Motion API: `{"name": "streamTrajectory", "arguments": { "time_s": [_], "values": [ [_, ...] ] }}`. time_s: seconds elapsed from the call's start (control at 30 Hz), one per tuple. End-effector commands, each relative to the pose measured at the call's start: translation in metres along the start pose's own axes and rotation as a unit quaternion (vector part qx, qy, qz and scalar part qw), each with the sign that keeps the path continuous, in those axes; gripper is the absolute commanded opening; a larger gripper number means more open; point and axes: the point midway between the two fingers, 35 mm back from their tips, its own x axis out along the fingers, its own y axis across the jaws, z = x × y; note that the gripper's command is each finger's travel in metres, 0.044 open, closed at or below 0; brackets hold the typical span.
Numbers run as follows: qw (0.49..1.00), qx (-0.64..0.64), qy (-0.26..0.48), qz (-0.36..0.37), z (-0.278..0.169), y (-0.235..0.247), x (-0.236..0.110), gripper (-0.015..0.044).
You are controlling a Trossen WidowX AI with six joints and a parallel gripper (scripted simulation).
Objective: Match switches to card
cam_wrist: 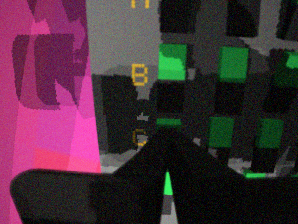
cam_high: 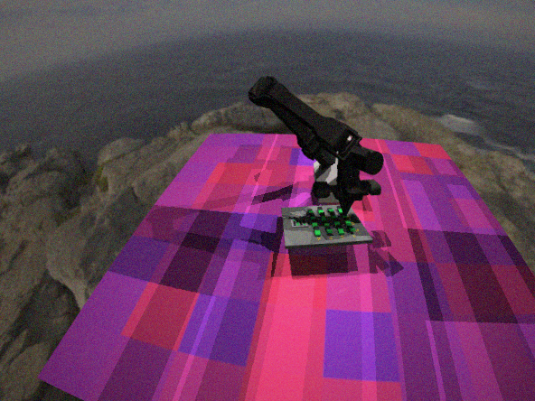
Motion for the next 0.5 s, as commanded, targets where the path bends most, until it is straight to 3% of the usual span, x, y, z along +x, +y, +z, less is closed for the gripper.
{"name": "streamTrajectory", "arguments": {
  "time_s": [0.0,0.47],
  "values": [
    [1.0,-0.002,-0.001,-0.002,0.0002,-0.0004,0.0009,0.0],
    [1.0,-0.002,-0.001,-0.002,0.0003,-0.0004,0.0028,0.0]
  ]
}}
